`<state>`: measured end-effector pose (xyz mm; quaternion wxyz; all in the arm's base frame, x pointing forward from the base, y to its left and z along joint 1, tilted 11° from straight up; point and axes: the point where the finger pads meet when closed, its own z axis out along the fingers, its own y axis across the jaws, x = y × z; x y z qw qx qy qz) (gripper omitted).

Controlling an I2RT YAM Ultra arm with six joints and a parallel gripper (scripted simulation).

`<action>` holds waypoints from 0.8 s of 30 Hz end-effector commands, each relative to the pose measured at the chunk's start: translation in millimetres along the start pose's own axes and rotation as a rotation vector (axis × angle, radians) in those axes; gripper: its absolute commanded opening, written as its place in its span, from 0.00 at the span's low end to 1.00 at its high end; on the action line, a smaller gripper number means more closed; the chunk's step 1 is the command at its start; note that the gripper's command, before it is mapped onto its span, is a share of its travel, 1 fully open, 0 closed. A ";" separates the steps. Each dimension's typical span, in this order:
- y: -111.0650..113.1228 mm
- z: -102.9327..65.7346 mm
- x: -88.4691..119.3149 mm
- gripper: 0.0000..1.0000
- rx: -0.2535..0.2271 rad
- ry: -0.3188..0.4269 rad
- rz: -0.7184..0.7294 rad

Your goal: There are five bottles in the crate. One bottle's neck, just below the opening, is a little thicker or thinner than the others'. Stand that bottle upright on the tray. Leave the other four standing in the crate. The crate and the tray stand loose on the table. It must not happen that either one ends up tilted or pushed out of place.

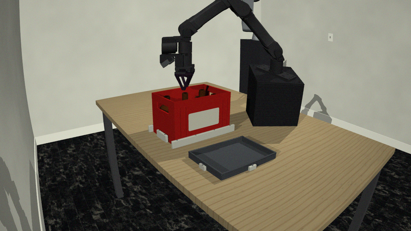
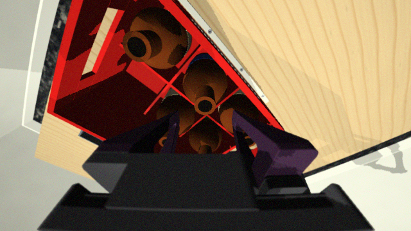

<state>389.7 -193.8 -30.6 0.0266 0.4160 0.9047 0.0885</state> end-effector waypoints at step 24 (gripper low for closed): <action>1.7 -0.4 2.2 0.61 -0.004 -0.006 0.003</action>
